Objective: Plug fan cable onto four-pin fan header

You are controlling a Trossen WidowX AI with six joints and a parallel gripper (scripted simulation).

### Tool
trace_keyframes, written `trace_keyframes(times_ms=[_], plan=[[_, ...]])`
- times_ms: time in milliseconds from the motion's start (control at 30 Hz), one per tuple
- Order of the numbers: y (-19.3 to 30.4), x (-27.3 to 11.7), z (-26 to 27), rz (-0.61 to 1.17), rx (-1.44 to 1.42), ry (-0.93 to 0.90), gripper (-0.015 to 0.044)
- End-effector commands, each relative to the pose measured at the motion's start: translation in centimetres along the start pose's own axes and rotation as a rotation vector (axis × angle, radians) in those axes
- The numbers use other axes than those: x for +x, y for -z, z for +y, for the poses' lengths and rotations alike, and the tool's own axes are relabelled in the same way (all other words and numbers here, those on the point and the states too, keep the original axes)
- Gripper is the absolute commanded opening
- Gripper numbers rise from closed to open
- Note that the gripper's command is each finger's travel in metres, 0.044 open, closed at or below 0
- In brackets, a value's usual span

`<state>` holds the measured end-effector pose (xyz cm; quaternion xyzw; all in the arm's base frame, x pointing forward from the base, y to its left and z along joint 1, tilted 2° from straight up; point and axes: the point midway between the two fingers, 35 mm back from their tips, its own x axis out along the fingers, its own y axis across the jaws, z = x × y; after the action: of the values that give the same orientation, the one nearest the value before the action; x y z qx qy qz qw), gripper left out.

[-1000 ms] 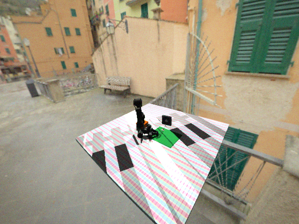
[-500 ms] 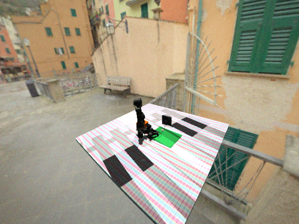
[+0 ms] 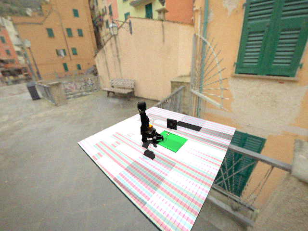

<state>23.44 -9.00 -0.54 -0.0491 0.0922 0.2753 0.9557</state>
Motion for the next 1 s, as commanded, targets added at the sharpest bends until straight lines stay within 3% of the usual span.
trace_keyframes(times_ms=[0,200,467,967], plan=[[-0.02,0.0,0.01,0.0,0.0,0.0,0.0],[-0.02,0.0,0.01,0.0,0.0,0.0,0.0],[0.0,0.0,0.0,0.0,0.0,0.0,0.0205],[0.0,0.0,0.0,0.0,0.0,0.0,0.0205]])
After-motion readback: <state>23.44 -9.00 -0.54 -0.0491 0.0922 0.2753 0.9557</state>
